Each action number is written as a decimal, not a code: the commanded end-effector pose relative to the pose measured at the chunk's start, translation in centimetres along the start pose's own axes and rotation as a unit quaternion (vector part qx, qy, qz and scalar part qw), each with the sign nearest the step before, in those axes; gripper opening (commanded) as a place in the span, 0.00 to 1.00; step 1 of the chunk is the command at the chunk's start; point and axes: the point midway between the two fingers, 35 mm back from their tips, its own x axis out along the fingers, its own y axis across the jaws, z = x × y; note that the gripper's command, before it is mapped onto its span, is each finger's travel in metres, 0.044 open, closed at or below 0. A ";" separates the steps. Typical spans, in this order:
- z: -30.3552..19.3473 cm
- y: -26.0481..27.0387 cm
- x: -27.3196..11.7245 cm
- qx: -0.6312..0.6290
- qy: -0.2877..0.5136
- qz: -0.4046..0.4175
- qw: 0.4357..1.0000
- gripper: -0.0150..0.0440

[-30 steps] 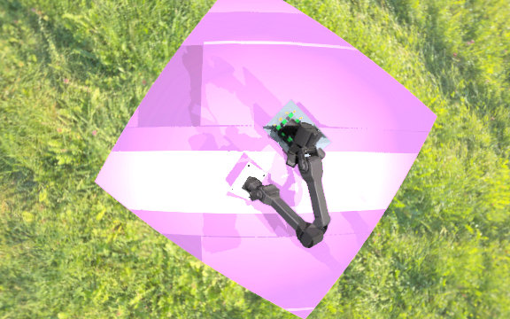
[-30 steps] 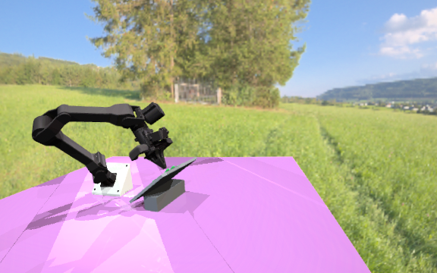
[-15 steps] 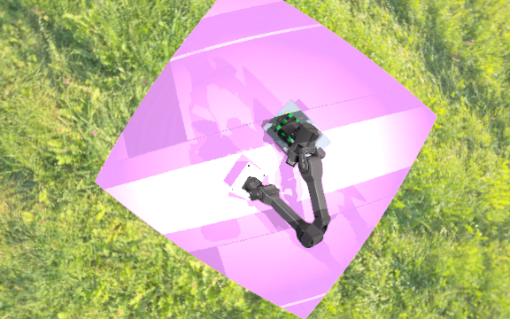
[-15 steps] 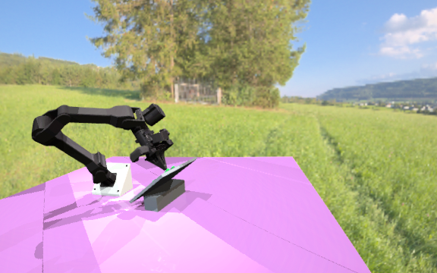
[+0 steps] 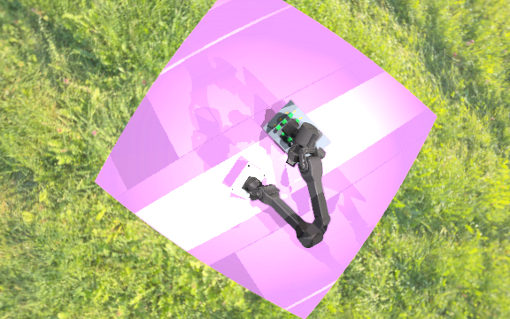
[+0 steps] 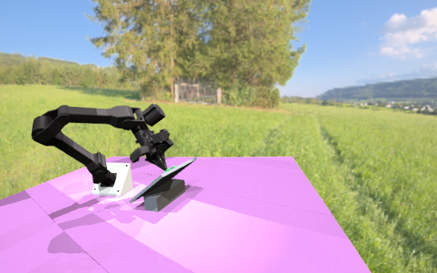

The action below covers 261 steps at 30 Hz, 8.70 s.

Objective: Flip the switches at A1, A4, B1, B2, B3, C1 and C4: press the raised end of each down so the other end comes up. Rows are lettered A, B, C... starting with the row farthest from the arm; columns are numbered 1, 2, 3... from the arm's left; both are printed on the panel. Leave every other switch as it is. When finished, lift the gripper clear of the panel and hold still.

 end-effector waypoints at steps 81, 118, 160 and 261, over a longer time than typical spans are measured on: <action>-4.0 10.5 -0.2 0.002 0.000 0.004 1.000 0.25; -4.0 10.5 0.2 0.002 0.000 0.004 1.000 0.25; -6.1 7.1 -5.3 0.000 -0.014 0.006 1.000 0.25; -5.4 5.8 -5.9 0.000 -0.012 0.005 1.000 0.25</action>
